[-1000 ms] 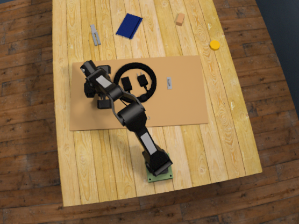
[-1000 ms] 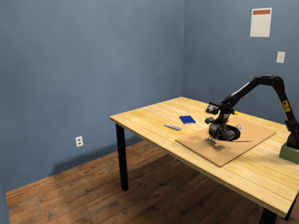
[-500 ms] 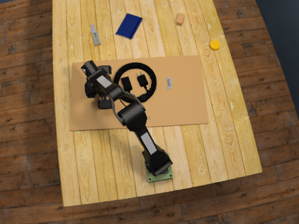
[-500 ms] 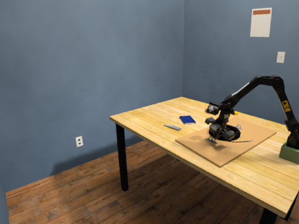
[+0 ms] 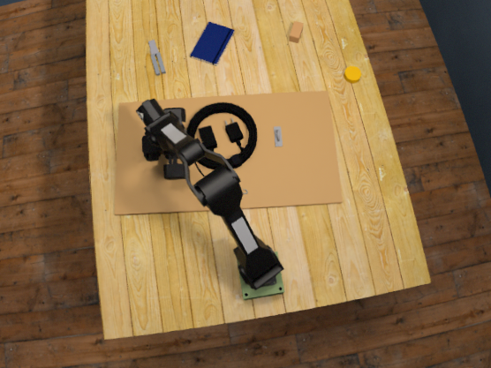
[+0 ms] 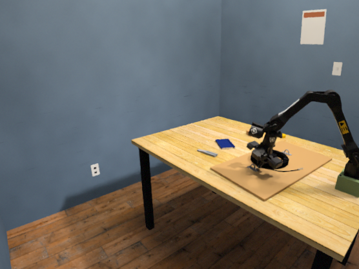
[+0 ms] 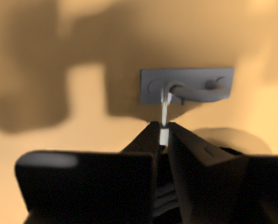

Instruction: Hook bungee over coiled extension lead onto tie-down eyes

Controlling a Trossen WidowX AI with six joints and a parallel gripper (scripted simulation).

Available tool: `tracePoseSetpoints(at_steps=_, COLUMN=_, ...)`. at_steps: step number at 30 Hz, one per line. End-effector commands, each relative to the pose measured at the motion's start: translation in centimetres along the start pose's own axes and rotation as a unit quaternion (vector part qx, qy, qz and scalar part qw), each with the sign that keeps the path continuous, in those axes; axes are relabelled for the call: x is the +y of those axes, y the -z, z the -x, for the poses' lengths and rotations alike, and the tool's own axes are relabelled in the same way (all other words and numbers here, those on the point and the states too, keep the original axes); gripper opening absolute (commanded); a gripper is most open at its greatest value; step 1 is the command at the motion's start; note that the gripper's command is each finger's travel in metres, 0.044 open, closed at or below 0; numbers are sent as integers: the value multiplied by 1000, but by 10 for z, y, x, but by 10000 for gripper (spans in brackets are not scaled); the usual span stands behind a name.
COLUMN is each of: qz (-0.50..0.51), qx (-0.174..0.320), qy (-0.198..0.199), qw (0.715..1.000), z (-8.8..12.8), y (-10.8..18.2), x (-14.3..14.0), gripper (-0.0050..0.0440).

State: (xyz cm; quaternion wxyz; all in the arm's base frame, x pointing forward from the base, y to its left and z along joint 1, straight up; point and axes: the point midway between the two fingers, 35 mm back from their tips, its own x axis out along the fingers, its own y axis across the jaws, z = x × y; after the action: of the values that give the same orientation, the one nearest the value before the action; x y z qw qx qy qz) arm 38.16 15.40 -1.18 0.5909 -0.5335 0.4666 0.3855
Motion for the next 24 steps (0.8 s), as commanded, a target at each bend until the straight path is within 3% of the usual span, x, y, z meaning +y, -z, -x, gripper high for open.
tracePoseSetpoints(at_steps=1, qz=-2, qx=-8, qy=13, qw=1000, z=9, y=-3, x=-7, gripper=-50)
tracePoseSetpoints(at_steps=24, qz=-2, qx=-8, qy=13, qw=1000, z=0, y=-2, x=-3, gripper=-50)
